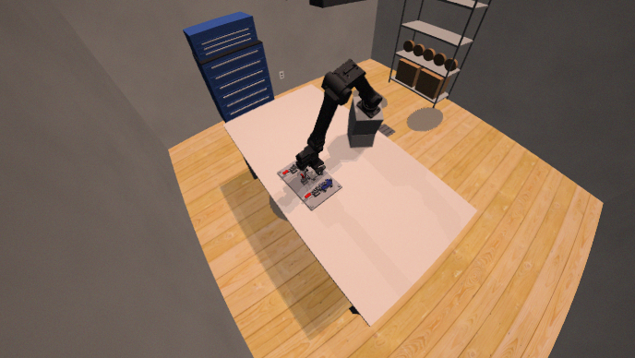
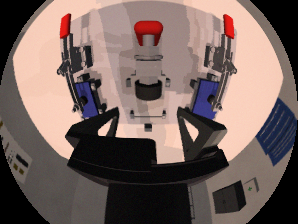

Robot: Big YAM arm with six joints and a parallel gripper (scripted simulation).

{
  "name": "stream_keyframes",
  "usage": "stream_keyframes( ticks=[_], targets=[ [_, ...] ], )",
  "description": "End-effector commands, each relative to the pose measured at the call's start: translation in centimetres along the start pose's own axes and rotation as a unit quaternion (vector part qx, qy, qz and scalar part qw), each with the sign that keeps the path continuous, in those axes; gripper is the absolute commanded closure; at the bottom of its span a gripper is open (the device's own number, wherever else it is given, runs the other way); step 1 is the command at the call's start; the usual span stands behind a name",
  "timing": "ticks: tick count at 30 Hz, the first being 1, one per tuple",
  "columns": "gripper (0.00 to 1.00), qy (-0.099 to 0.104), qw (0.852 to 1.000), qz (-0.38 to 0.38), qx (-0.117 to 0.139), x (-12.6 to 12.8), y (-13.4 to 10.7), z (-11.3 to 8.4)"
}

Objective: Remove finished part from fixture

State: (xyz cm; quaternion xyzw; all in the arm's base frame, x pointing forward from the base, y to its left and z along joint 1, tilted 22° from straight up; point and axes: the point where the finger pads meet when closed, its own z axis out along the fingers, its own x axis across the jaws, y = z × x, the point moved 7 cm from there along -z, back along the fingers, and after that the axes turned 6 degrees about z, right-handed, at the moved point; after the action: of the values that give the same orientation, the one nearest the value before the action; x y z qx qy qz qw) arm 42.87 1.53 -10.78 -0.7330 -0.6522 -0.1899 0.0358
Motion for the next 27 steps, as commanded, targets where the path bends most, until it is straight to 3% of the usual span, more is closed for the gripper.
stream_keyframes(
  ticks=[1,9,17,19,20,22,27],
  targets=[
    [0.08,-0.002,1.0,0.012,-0.011,-0.4,0.7,-1.2],
    [0.08,-0.001,1.0,0.01,-0.014,-0.2,0.9,-1.0],
    [0.08,0.0,1.0,0.003,-0.005,0.1,0.4,0.9],
    [0.08,0.0,1.0,0.003,-0.005,0.1,0.4,0.9],
    [0.08,0.002,1.0,-0.001,-0.014,0.7,1.1,-0.2],
    [0.08,0.001,1.0,0.001,-0.006,0.3,0.5,1.1],
    [0.08,0.0,1.0,0.004,-0.003,0.1,0.2,1.7]
  ],
)
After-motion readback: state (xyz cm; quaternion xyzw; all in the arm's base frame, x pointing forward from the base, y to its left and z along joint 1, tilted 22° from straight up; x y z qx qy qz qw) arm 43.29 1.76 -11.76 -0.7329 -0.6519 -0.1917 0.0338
